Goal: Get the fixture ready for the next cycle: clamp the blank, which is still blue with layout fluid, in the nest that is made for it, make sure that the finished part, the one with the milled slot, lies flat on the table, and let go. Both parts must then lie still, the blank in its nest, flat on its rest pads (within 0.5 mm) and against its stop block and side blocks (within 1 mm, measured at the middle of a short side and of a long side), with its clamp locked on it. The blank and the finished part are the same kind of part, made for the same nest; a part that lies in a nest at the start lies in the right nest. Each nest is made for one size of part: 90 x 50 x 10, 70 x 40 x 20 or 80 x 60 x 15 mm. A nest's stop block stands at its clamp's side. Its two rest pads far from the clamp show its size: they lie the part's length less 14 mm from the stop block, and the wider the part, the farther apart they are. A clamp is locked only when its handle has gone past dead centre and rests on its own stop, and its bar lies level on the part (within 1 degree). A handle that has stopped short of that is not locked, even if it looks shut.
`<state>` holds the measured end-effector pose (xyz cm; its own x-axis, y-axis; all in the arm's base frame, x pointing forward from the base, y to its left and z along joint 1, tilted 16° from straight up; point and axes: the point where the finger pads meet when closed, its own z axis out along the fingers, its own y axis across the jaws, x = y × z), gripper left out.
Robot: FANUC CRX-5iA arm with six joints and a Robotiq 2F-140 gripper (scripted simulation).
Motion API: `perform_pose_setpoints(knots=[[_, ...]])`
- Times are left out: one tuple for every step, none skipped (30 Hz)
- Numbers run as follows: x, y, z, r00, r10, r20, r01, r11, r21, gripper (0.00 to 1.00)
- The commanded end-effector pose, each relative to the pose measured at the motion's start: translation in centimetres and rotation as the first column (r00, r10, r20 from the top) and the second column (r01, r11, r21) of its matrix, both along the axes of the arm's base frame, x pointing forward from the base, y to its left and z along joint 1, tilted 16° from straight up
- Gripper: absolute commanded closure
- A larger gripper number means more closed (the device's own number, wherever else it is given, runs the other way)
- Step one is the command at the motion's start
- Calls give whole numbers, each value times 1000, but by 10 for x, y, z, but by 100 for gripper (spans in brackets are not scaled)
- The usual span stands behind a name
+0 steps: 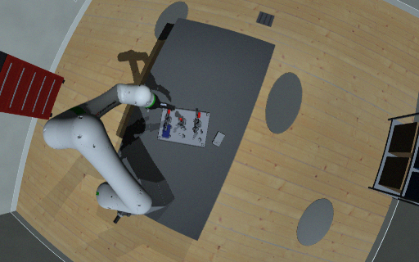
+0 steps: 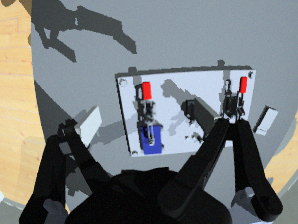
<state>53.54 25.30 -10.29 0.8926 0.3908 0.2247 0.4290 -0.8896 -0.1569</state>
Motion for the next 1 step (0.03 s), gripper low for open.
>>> perform_pose_setpoints(knots=[[0, 0, 0, 1000, 0, 0, 0, 1000, 0, 0]])
